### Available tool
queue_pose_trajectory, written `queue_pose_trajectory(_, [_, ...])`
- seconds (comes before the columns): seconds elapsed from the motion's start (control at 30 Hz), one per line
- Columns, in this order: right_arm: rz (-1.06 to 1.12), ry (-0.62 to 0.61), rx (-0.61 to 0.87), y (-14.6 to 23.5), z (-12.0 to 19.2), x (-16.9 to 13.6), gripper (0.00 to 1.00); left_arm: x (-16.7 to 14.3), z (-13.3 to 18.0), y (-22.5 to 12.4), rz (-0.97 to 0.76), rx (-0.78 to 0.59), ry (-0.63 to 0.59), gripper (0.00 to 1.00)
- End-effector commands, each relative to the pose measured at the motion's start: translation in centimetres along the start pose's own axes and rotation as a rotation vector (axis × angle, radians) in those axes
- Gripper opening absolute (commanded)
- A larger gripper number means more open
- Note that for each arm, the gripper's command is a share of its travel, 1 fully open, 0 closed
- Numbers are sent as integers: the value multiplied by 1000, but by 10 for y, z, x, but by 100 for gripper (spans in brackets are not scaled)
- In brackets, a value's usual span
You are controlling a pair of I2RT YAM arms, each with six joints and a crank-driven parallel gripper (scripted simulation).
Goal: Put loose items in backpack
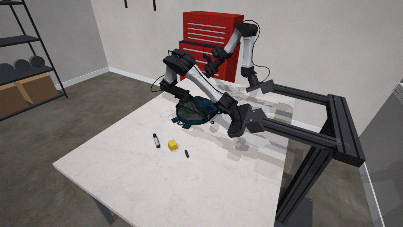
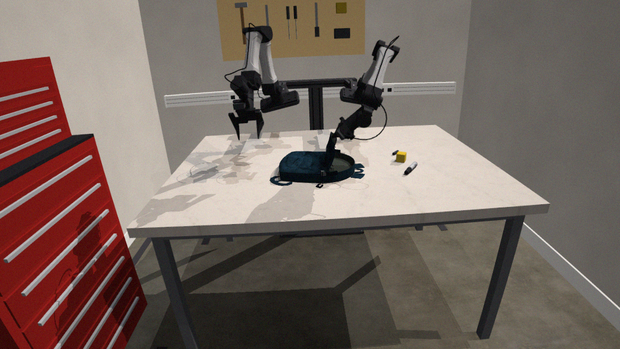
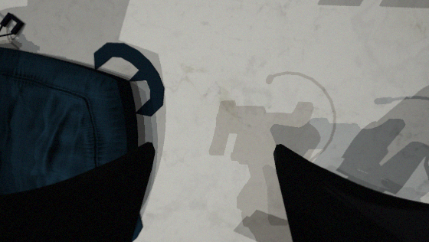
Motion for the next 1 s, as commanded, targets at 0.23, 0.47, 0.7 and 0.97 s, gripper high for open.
queue_pose_trajectory(0.23, [5,-18,-2,-1,1,6,90,9,1,-31,-30,-12,-56,0])
queue_pose_trajectory(0.47, [5,-18,-2,-1,1,6,90,-2,-35,-35,-8,-7,-9,0])
queue_pose_trajectory(0.7, [5,-18,-2,-1,1,6,90,1,-44,-40,-12,-9,-18,0])
queue_pose_trajectory(0.97, [5,-18,-2,-1,1,6,90,4,-74,-51,-17,-13,-28,0])
Point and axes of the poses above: on each arm, the point where the finger pads meet when closed, its own z axis back along the fingers, its own y axis across the jaws, x = y × z, the point moved 2 cm from there along z, back along the fingers, and after that the axes turned 6 degrees about z, right-handed, at the moved point
